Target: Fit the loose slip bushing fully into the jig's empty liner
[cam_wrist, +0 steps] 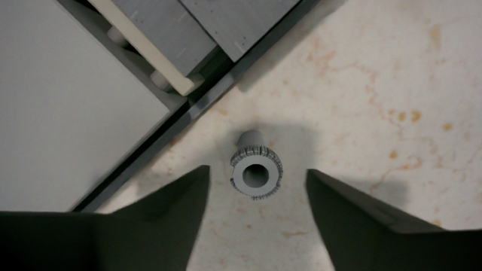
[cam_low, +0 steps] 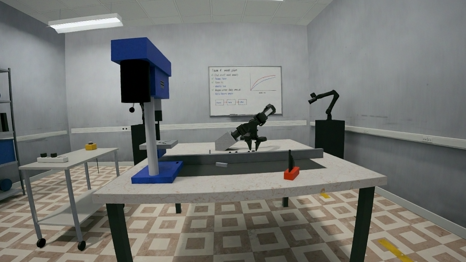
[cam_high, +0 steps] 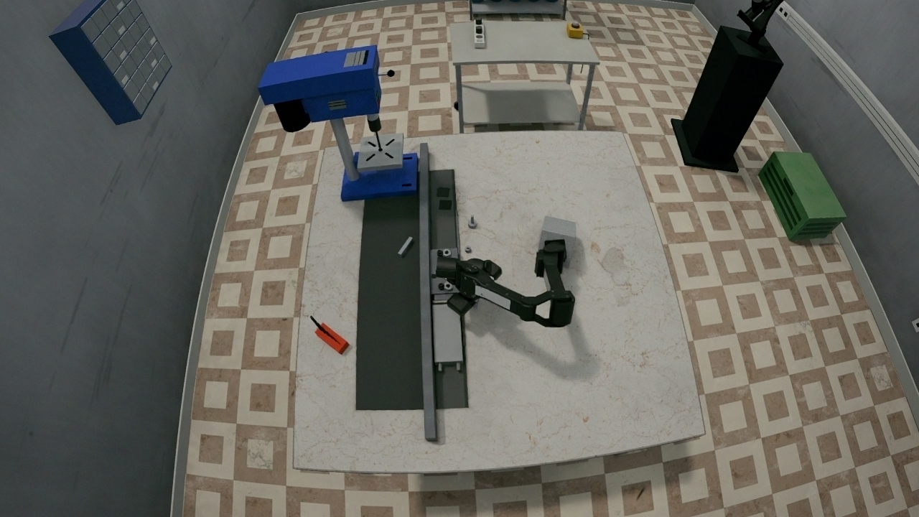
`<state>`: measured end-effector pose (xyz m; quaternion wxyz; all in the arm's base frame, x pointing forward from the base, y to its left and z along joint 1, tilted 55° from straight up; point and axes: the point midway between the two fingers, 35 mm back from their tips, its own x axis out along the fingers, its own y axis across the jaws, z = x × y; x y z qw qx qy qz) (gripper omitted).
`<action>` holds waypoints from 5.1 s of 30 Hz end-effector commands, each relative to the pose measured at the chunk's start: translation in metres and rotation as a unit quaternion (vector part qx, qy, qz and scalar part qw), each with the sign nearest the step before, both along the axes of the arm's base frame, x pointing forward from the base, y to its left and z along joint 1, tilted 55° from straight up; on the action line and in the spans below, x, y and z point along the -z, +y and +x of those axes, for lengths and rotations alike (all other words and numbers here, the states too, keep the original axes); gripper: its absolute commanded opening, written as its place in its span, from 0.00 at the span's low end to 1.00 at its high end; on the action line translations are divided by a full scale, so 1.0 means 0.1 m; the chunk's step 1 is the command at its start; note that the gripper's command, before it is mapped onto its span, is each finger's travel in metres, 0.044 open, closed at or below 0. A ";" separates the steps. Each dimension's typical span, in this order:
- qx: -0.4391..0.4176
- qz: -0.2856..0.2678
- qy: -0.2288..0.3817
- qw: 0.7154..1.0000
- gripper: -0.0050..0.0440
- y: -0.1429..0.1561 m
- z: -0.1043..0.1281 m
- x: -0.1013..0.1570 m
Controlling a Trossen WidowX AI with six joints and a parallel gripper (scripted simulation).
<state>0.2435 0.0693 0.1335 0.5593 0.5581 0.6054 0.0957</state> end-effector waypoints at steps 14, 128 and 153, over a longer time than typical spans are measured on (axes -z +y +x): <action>0.002 -0.002 -0.009 1.000 0.31 -0.02 0.02 -0.04; 0.010 -0.017 -0.008 1.000 0.00 -0.84 0.17 0.06; 0.005 -0.015 -0.008 1.000 0.00 -1.55 0.29 0.89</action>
